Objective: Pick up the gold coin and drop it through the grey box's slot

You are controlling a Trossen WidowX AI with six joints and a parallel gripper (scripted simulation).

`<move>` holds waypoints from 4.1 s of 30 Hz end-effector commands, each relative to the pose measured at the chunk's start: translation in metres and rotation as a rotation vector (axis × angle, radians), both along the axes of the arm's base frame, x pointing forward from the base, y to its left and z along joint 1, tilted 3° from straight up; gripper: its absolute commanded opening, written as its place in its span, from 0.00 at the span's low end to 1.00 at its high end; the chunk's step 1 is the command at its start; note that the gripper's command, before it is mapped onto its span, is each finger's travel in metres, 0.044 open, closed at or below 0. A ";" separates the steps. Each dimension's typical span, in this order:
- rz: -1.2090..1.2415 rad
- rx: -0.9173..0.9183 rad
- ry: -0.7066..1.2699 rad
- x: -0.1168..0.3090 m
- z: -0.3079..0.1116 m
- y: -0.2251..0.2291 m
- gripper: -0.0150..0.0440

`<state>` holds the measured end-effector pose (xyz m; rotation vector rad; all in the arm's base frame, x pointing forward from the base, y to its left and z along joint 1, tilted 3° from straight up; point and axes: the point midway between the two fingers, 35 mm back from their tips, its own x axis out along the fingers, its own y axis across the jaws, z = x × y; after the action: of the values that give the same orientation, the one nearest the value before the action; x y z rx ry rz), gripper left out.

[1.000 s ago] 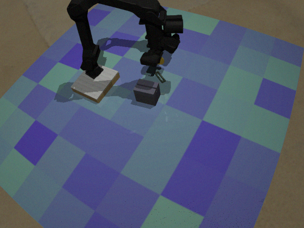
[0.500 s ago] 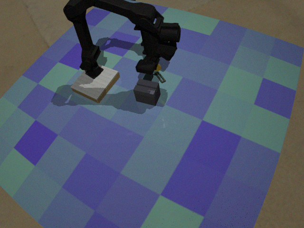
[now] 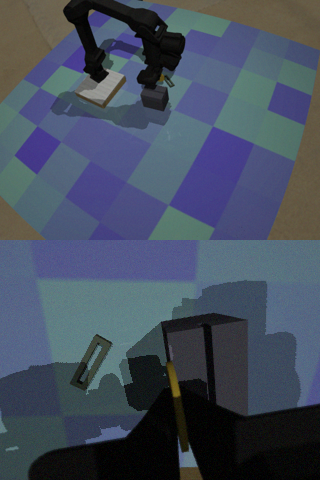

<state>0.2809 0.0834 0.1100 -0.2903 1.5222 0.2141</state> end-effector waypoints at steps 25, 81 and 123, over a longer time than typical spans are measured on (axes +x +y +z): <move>-0.005 -0.002 -0.001 0.001 0.001 -0.032 0.25; -0.002 -0.002 -0.002 -0.001 -0.015 -0.036 0.25; -0.002 -0.002 0.004 -0.007 0.045 -0.034 1.00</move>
<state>0.2751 0.0487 0.1533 -0.2916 1.5204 0.2120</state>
